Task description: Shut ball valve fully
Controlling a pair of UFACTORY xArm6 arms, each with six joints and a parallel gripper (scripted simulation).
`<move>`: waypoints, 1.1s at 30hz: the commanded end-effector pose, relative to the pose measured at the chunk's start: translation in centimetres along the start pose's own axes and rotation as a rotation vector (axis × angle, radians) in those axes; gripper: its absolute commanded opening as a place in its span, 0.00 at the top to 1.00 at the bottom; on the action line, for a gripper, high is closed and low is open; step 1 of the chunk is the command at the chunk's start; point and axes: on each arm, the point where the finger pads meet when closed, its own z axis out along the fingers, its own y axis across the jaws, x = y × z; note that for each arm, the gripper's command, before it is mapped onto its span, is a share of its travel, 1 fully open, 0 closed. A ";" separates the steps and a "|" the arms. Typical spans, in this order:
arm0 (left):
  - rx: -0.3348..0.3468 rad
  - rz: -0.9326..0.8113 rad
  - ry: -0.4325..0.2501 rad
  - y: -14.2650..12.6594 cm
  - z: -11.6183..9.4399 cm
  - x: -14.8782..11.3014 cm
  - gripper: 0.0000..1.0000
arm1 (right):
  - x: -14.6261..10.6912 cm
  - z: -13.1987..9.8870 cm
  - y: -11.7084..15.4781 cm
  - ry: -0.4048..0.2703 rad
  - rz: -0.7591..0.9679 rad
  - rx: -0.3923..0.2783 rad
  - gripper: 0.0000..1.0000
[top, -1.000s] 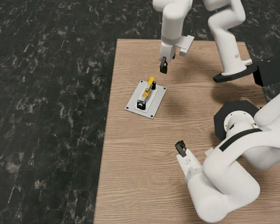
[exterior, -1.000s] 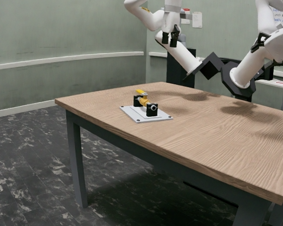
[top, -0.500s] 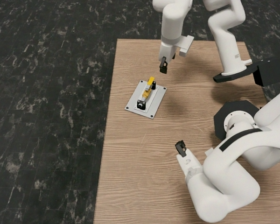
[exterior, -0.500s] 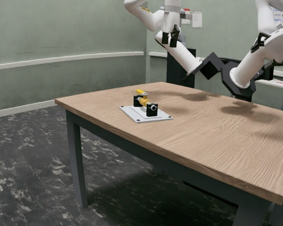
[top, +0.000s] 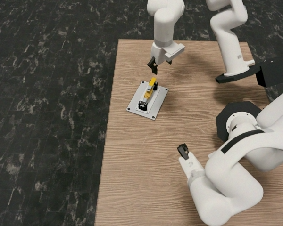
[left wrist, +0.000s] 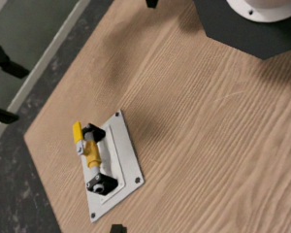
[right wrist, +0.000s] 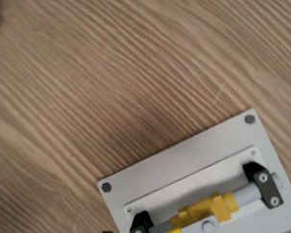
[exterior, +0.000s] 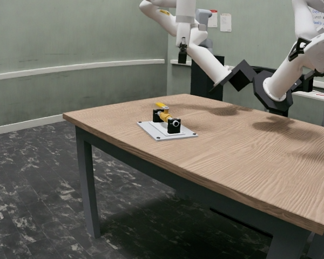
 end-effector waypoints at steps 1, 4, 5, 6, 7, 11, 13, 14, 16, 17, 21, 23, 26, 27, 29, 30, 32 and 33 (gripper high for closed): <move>-0.010 0.030 -0.013 0.4 -0.4 -0.3 0.00 | -1.7 1.8 0.2 0.011 0.178 -0.026 0.00; -0.023 0.064 -0.025 0.8 -0.7 -0.7 0.00 | -2.5 2.8 0.1 0.019 0.274 -0.032 0.00; -0.028 0.077 -0.029 1.0 -0.9 -0.8 0.00 | -2.8 3.2 0.0 0.021 0.308 -0.033 0.00; -0.034 0.092 -0.034 1.2 -1.0 -1.0 0.00 | -3.1 3.5 0.0 0.024 0.341 -0.035 0.00; -0.040 0.107 -0.039 1.4 -1.2 -1.1 0.00 | -3.4 3.9 -0.1 0.027 0.374 -0.037 0.00; -0.070 0.177 -0.058 2.4 -1.9 -1.7 0.00 | -4.5 5.3 -0.4 0.037 0.505 -0.044 0.00; -0.089 0.217 -0.068 3.0 -2.4 -2.1 0.00 | -5.0 5.9 -0.6 0.043 0.570 -0.046 0.00; -0.089 0.217 -0.068 3.0 -2.4 -2.1 0.00 | -5.0 5.9 -0.6 0.043 0.570 -0.046 0.00; -0.099 0.239 -0.073 3.3 -2.6 -2.3 0.00 | -5.7 6.9 -0.9 0.051 0.662 -0.050 0.00; -0.110 0.261 -0.077 3.6 -2.9 -2.4 0.00 | -5.9 7.1 -1.0 0.053 0.684 -0.051 0.00; -0.148 0.336 -0.089 4.7 -3.8 -3.0 0.00 | -6.7 8.3 -1.5 0.063 0.798 -0.055 0.00; -0.167 0.371 -0.094 5.2 -4.2 -3.2 0.00 | -7.2 8.9 -1.8 0.068 0.862 -0.057 0.00; -0.196 0.424 -0.098 6.0 -4.9 -3.5 0.00 | -7.8 9.8 -2.3 0.077 0.956 -0.059 0.00; -0.205 0.441 -0.099 6.3 -5.1 -3.6 0.00 | -8.0 10.1 -2.4 0.080 0.988 -0.060 0.00; -0.225 0.476 -0.099 6.8 -5.6 -3.8 0.00 | -8.3 10.7 -2.8 0.086 1.050 -0.061 0.00; -0.235 0.493 -0.099 7.1 -5.8 -3.9 0.00 | -8.5 10.9 -2.9 0.088 1.072 -0.061 0.00; -0.235 0.493 -0.099 7.1 -5.8 -3.9 0.00 | -8.5 10.9 -2.9 0.088 1.072 -0.061 0.00; -0.252 0.522 -0.099 7.6 -6.2 -4.1 0.00 | -8.5 11.0 -3.0 0.090 1.085 -0.061 0.00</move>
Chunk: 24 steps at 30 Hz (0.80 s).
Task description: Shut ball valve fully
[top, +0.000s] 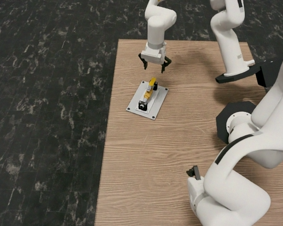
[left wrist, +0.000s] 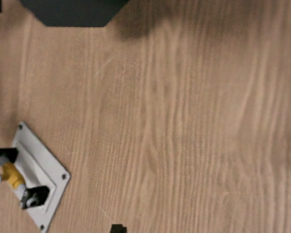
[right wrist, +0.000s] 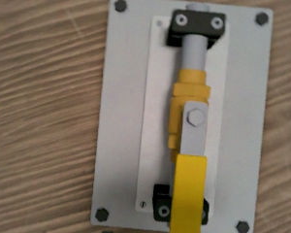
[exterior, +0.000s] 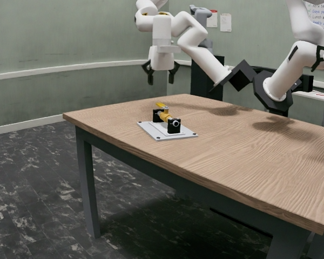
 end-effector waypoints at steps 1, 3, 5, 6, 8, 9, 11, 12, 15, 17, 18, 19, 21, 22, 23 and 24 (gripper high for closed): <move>-0.036 0.093 -0.010 1.7 -0.9 0.1 0.00 | -0.4 0.5 0.3 0.013 0.068 -0.014 0.00; -0.050 0.120 -0.007 2.2 -1.1 0.2 0.00 | -0.4 0.5 0.3 0.013 0.070 -0.014 0.00; -0.068 0.156 -0.004 2.8 -1.5 0.3 0.00 | -0.4 0.5 0.3 0.013 0.070 -0.014 0.00; -0.077 0.174 -0.001 3.1 -1.6 0.4 0.00 | -0.4 0.5 0.3 0.013 0.070 -0.014 0.00; -0.095 0.209 0.004 3.7 -2.0 0.5 0.00 | -0.4 0.5 0.3 0.013 0.070 -0.014 0.00; -0.103 0.227 0.007 4.0 -2.2 0.6 0.00 | -0.4 0.5 0.3 0.013 0.070 -0.014 0.00; -0.120 0.262 0.014 4.7 -2.5 0.7 0.00 | -0.4 0.5 0.3 0.013 0.070 -0.014 0.00; -0.129 0.279 0.018 5.0 -2.7 0.8 0.00 | -0.4 0.5 0.3 0.013 0.070 -0.014 0.00; -0.145 0.315 0.026 5.6 -3.1 1.0 0.00 | -0.4 0.5 0.3 0.013 0.070 -0.014 0.00; -0.161 0.349 0.036 6.2 -3.5 1.2 0.00 | -0.4 0.5 0.3 0.013 0.070 -0.014 0.00; -0.174 0.376 0.044 6.6 -3.8 1.3 0.00 | -0.4 0.5 0.3 0.013 0.070 -0.014 0.00; -0.179 0.388 0.047 6.8 -3.9 1.4 0.00 | -0.4 0.5 0.3 0.013 0.070 -0.014 0.00; -0.193 0.420 0.058 7.4 -4.3 1.6 0.00 | -0.4 0.5 0.3 0.013 0.070 -0.014 0.00; -0.201 0.438 0.064 7.6 -4.5 1.7 0.00 | -0.4 0.5 0.3 0.013 0.070 -0.014 0.00; -0.208 0.456 0.071 7.9 -4.7 1.9 0.00 | -0.4 0.5 0.3 0.013 0.070 -0.014 0.00; -0.215 0.473 0.077 8.2 -4.9 2.0 0.00 | -0.4 0.5 0.3 0.013 0.070 -0.014 0.00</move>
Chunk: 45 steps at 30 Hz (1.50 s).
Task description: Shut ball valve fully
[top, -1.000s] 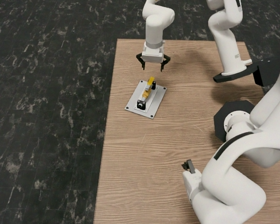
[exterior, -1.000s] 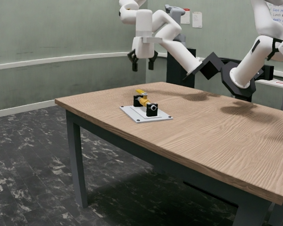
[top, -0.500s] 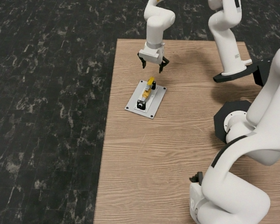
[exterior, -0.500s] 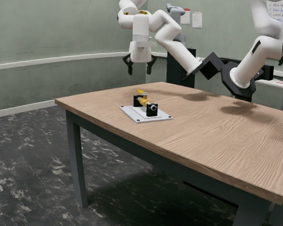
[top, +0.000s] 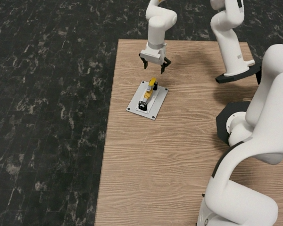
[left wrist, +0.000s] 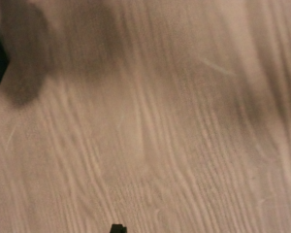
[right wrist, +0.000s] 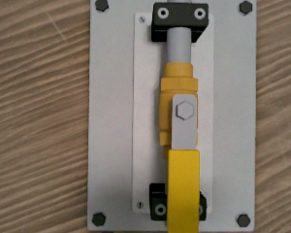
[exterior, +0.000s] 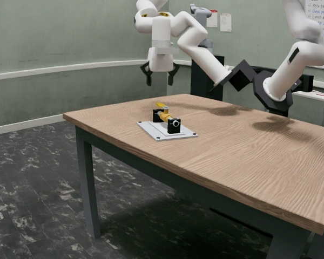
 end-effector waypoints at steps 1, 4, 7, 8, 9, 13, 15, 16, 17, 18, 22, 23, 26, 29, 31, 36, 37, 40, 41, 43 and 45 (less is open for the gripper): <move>-0.034 0.094 0.016 1.4 -0.8 1.2 0.00 | 0.0 -0.1 0.1 0.002 0.001 -0.001 0.00; -0.052 0.147 0.037 2.1 -1.3 1.9 0.00 | 0.0 -0.1 0.1 0.002 0.001 -0.001 0.00; -0.068 0.201 0.059 2.8 -1.7 2.7 0.00 | 0.0 -0.1 0.1 0.002 0.001 -0.001 0.00; -0.068 0.201 0.059 2.8 -1.7 2.7 0.00 | 0.0 -0.1 0.1 0.002 0.001 -0.001 0.00; -0.068 0.201 0.059 2.8 -1.7 2.7 0.00 | 0.0 -0.1 0.1 0.002 0.001 -0.001 0.00; -0.091 0.290 0.100 3.8 -2.6 3.9 0.00 | 0.0 -0.1 0.1 0.002 0.001 -0.001 0.00; -0.099 0.326 0.117 4.3 -2.9 4.5 0.00 | 0.0 -0.1 0.1 0.002 0.001 -0.001 0.00; -0.102 0.343 0.126 4.5 -3.1 4.7 0.00 | 0.0 -0.1 0.1 0.002 0.001 -0.001 0.00; -0.106 0.361 0.135 4.6 -3.3 5.0 0.00 | 0.0 -0.1 0.1 0.002 0.001 -0.001 0.00; -0.109 0.379 0.144 4.8 -3.4 5.3 0.00 | 0.0 -0.1 0.1 0.002 0.001 -0.001 0.00; -0.118 0.449 0.181 5.6 -4.2 6.4 0.00 | 0.0 -0.1 0.1 0.002 0.001 -0.001 0.00; -0.120 0.467 0.191 5.8 -4.4 6.6 0.00 | 0.0 -0.1 0.1 0.002 0.001 -0.001 0.00; -0.121 0.484 0.200 5.9 -4.5 6.9 0.00 | 0.0 -0.1 0.1 0.002 0.001 -0.001 0.00; -0.125 0.557 0.242 6.6 -5.4 8.1 0.00 | 0.0 -0.1 0.1 0.002 0.001 -0.001 0.00; -0.125 0.591 0.261 6.9 -5.7 8.6 0.00 | 0.0 -0.1 0.1 0.002 0.001 -0.001 0.00; -0.121 0.679 0.314 7.6 -6.8 10.0 0.00 | 0.0 -0.1 0.1 0.002 0.001 -0.001 0.00; -0.119 0.696 0.324 7.7 -7.0 10.3 0.00 | 0.0 -0.1 0.1 0.002 0.001 -0.001 0.00; -0.112 0.748 0.357 8.1 -7.7 11.2 0.00 | 0.0 -0.1 0.1 0.002 0.001 -0.001 0.00; -0.110 0.765 0.368 8.2 -7.9 11.5 0.00 | 0.0 -0.1 0.1 0.002 0.001 -0.001 0.00; -0.110 0.765 0.368 8.2 -7.9 11.5 0.00 | 0.0 -0.1 0.1 0.002 0.001 -0.001 0.00; -0.099 0.819 0.401 8.6 -8.6 12.4 0.00 | 0.0 -0.1 0.1 0.002 0.001 -0.001 0.00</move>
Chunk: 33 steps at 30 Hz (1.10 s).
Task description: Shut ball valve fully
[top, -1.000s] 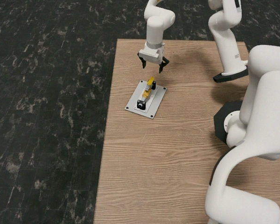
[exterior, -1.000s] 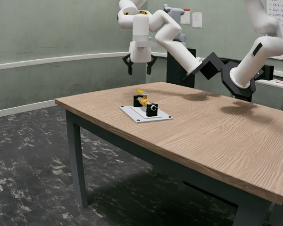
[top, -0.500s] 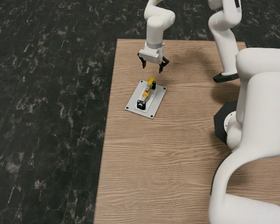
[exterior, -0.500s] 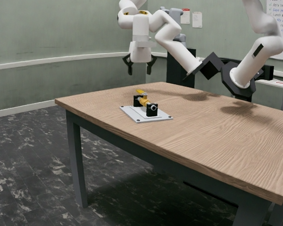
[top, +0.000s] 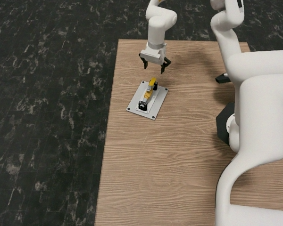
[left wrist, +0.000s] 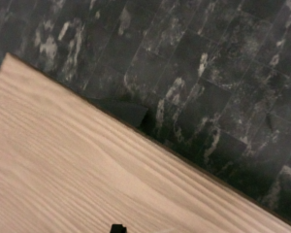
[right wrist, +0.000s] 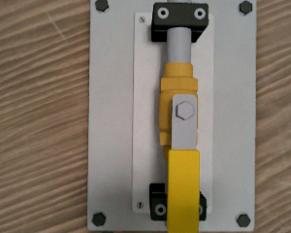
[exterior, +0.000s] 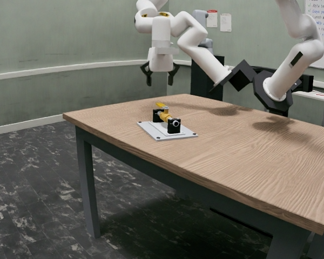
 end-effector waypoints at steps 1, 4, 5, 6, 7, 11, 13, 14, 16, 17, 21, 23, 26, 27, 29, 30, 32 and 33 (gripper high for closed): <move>0.006 0.097 0.039 -0.6 -0.6 1.9 0.00 | 0.0 -0.1 0.1 0.002 0.001 -0.001 0.00; 0.019 0.150 0.062 -1.0 -0.9 2.9 0.00 | 0.0 -0.1 0.1 0.002 0.001 -0.001 0.00; 0.024 0.168 0.070 -1.1 -1.1 3.2 0.00 | 0.0 -0.1 0.1 0.002 0.001 -0.001 0.00; 0.029 0.187 0.078 -1.2 -1.2 3.6 0.00 | 0.0 -0.1 0.1 0.002 0.001 -0.001 0.00; 0.034 0.206 0.086 -1.4 -1.3 3.9 0.00 | 0.0 -0.1 0.1 0.002 0.001 -0.001 0.00; 0.059 0.281 0.116 -2.0 -1.8 5.2 0.00 | 0.0 -0.1 0.1 0.002 0.001 -0.001 0.00; 0.072 0.318 0.130 -2.3 -2.1 5.9 0.00 | 0.0 -0.1 0.1 0.002 0.001 -0.001 0.00; 0.072 0.318 0.130 -2.3 -2.1 5.9 0.00 | 0.0 -0.1 0.1 0.002 0.001 -0.001 0.00; 0.079 0.335 0.136 -2.5 -2.2 6.2 0.00 | 0.0 -0.1 0.1 0.002 0.001 -0.001 0.00; 0.085 0.352 0.142 -2.6 -2.3 6.5 0.00 | 0.0 -0.1 0.1 0.002 0.001 -0.001 0.00; 0.108 0.407 0.160 -3.1 -2.8 7.4 0.00 | 0.0 -0.1 0.1 0.002 0.001 -0.001 0.00; 0.117 0.428 0.167 -3.3 -2.9 7.8 0.00 | 0.0 -0.1 0.1 0.002 0.001 -0.001 0.00; 0.128 0.453 0.175 -3.6 -3.2 8.2 0.00 | 0.0 -0.1 0.1 0.002 0.001 -0.001 0.00; 0.131 0.459 0.177 -3.7 -3.2 8.3 0.00 | 0.0 -0.1 0.1 0.002 0.001 -0.001 0.00; 0.136 0.470 0.180 -3.8 -3.3 8.5 0.00 | 0.0 -0.1 0.1 0.002 0.001 -0.001 0.00; 0.138 0.474 0.181 -3.8 -3.3 8.6 0.00 | 0.0 -0.1 0.1 0.002 0.001 -0.001 0.00; 0.138 0.474 0.181 -3.8 -3.3 8.6 0.00 | 0.0 -0.1 0.1 0.002 0.001 -0.001 0.00; 0.140 0.478 0.182 -3.8 -3.4 8.6 0.00 | 0.0 -0.1 0.1 0.002 0.001 -0.001 0.00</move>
